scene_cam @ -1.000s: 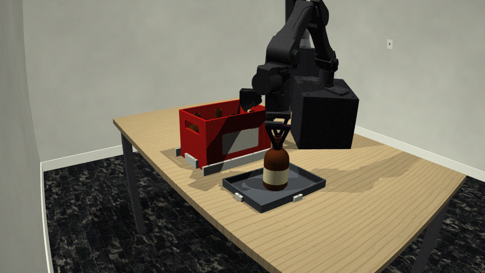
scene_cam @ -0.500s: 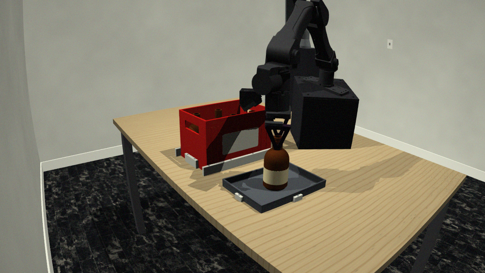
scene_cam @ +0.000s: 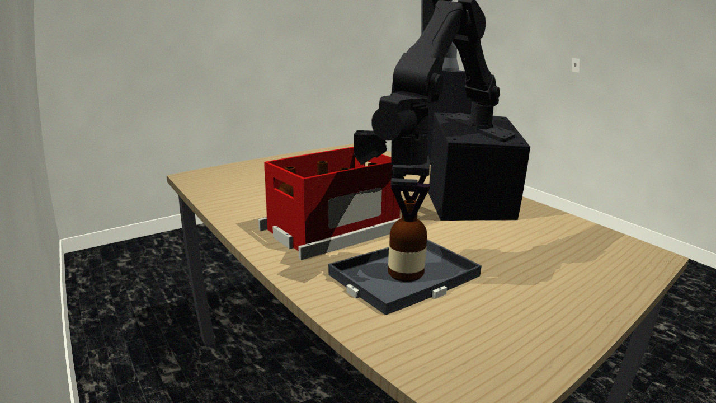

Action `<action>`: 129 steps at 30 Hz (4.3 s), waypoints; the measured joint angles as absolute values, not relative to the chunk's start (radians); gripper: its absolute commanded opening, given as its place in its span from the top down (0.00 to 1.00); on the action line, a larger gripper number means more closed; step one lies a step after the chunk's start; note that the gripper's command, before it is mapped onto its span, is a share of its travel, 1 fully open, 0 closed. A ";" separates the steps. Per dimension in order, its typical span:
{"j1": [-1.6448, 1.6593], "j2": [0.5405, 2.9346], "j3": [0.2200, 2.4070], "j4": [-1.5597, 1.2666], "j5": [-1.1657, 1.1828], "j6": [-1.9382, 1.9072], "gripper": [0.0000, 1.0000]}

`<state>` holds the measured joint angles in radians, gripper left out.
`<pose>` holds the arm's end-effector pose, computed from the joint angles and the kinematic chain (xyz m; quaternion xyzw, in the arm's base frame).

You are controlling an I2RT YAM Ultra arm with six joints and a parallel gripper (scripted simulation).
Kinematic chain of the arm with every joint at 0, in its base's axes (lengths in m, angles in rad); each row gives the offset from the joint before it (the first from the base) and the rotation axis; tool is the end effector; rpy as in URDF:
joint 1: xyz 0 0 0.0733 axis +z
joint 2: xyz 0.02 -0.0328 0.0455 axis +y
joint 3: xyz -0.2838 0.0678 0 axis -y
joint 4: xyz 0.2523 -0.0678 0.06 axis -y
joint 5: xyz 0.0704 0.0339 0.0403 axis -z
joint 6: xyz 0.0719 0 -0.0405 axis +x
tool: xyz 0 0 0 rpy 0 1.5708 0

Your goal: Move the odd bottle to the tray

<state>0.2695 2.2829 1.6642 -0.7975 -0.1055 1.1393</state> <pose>0.4482 0.1328 0.0959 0.4158 0.9047 0.0900 0.0247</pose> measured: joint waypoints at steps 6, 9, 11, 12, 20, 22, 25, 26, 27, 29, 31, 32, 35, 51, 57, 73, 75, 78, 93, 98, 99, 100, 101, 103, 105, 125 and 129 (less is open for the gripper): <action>0.270 2.283 1.664 -0.797 -0.105 1.139 0.00; 0.270 2.283 1.664 -0.797 -0.105 1.139 0.00; 0.270 2.283 1.664 -0.797 -0.105 1.139 0.00; 0.270 2.283 1.664 -0.797 -0.105 1.139 0.00; 0.270 2.283 1.664 -0.797 -0.105 1.139 0.00; 0.270 2.283 1.664 -0.797 -0.105 1.139 0.00; 0.270 2.283 1.664 -0.798 -0.105 1.139 0.00; 0.270 2.283 1.664 -0.799 -0.105 1.139 0.00; 0.270 2.283 1.664 -0.799 -0.105 1.139 0.00; 0.270 2.283 1.664 -0.802 -0.105 1.139 0.00; 0.270 2.283 1.664 -0.805 -0.105 1.139 0.00; 0.270 2.283 1.664 -0.807 -0.105 1.139 0.00; 0.270 2.278 1.664 -0.818 -0.105 1.139 0.00; 0.269 2.212 1.688 -0.902 -0.105 1.133 0.00; 0.262 2.187 1.711 -0.938 -0.105 1.130 0.00; 0.256 2.156 1.757 -1.026 -0.105 1.124 0.00; 0.256 2.155 1.760 -1.032 -0.105 1.124 0.00; 0.256 2.155 1.762 -1.039 -0.105 1.123 0.00; 0.256 2.155 1.763 -1.049 -0.105 1.123 0.00; 0.256 2.155 1.763 -1.050 -0.105 1.123 1.00; 0.256 2.155 1.763 -1.050 -0.105 1.123 1.00; 0.256 2.155 1.763 -1.050 -0.105 1.123 1.00; 0.256 2.155 1.763 -1.050 -0.105 1.123 1.00; 0.256 2.155 1.763 -1.050 -0.105 1.123 1.00; 0.256 2.155 1.763 -1.050 -0.105 1.123 1.00; 0.256 2.155 1.763 -1.050 -0.105 1.123 1.00; 0.256 2.155 1.763 -1.050 -0.105 1.123 1.00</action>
<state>0.2558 2.1551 1.7634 -1.0496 -0.1055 1.1229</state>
